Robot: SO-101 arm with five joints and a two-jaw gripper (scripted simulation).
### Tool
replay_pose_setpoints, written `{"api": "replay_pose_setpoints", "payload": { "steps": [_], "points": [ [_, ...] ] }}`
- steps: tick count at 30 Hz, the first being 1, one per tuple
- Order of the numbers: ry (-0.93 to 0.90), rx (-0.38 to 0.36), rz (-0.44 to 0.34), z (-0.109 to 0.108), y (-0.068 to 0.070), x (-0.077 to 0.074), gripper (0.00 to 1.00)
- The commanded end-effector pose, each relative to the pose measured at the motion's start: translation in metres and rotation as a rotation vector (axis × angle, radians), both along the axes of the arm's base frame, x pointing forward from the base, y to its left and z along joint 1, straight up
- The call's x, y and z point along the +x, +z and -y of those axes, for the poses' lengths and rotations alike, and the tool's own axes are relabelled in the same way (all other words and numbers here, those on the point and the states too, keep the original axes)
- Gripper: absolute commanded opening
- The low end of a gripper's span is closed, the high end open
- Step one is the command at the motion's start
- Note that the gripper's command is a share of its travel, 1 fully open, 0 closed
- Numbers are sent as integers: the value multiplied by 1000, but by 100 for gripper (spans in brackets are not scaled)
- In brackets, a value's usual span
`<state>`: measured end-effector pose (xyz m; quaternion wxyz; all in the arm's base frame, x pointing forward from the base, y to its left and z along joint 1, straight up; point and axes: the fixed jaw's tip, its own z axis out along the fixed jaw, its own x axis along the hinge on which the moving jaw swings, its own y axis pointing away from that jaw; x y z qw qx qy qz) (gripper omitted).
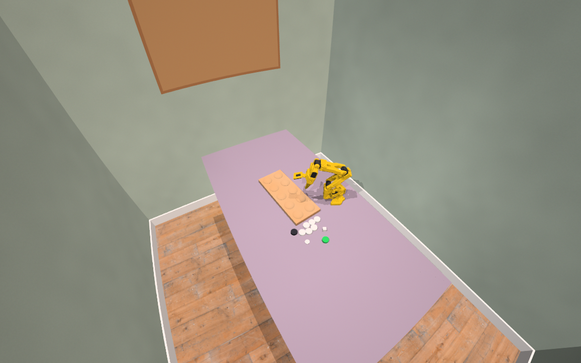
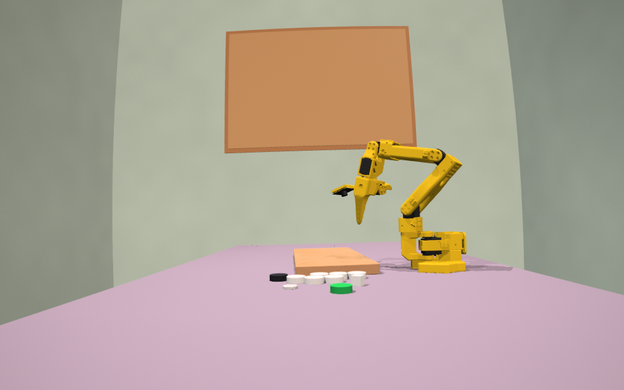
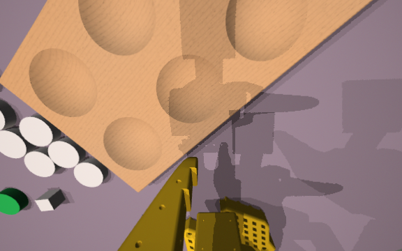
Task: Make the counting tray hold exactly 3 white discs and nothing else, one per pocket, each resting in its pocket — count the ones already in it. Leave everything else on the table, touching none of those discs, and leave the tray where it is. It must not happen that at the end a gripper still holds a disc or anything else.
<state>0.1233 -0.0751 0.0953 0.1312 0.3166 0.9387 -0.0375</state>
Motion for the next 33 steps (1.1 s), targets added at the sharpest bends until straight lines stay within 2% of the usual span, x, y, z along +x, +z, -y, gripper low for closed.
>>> {"api": "replay_pose_setpoints", "payload": {
  "steps": [1, 14, 28, 30, 33],
  "points": [
    [-3, -25, 38, 3, 7, 3, 100],
    [-22, -68, 98, 7, 17, 5, 100],
    [-88, -232, 310, 18, 57, 2, 100],
    [-88, -232, 310, 18, 57, 2, 100],
    [-102, -273, 358, 20, 67, 0, 100]
  ]
}}
